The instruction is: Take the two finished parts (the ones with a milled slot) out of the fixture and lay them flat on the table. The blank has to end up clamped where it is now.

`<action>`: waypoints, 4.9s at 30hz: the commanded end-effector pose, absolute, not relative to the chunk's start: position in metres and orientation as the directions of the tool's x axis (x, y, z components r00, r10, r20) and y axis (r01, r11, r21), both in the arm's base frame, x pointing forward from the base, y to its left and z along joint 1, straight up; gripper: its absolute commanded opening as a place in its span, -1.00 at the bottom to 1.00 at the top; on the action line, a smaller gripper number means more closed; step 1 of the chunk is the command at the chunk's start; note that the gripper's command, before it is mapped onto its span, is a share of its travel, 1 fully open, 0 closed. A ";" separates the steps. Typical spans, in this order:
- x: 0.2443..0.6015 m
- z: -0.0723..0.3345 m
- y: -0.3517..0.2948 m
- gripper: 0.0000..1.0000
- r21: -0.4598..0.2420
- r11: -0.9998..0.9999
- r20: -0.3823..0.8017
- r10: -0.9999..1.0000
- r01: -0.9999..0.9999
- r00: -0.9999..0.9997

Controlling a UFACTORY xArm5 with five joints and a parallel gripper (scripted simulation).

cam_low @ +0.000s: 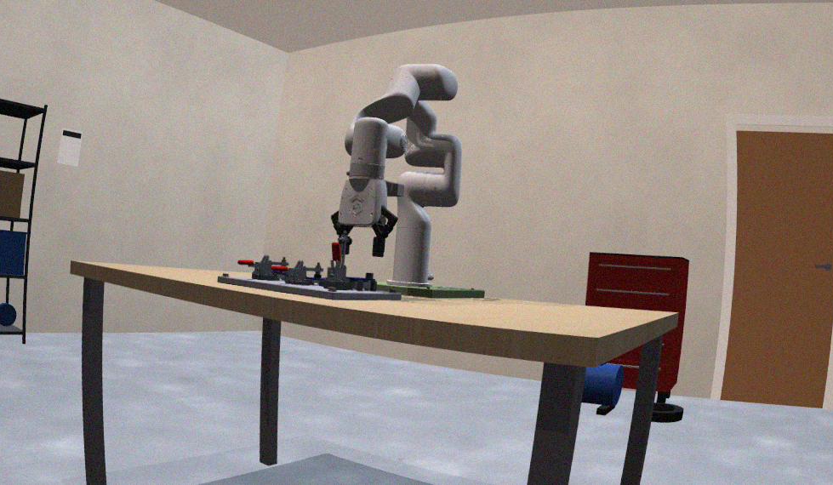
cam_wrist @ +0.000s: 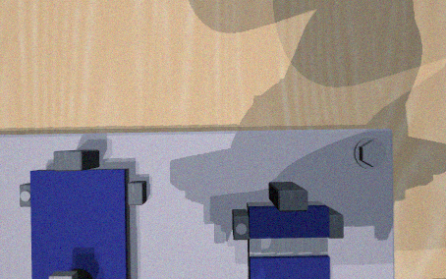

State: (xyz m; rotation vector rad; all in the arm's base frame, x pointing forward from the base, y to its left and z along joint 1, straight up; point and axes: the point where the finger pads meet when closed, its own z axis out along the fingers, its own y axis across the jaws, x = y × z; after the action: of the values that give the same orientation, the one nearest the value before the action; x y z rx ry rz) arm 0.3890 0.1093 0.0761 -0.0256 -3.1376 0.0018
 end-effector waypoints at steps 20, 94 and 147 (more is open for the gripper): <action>0.390 0.057 0.110 1.00 0.000 1.000 0.001 0.016 0.016 -1.000; 0.392 0.033 0.110 1.00 0.000 1.000 0.001 0.016 0.016 -1.000; 0.392 0.021 0.110 -1.00 0.000 1.000 0.001 0.016 0.016 -1.000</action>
State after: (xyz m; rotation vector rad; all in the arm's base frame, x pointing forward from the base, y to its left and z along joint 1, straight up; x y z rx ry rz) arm 0.3903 0.1094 0.0199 -0.0256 -3.1369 0.0021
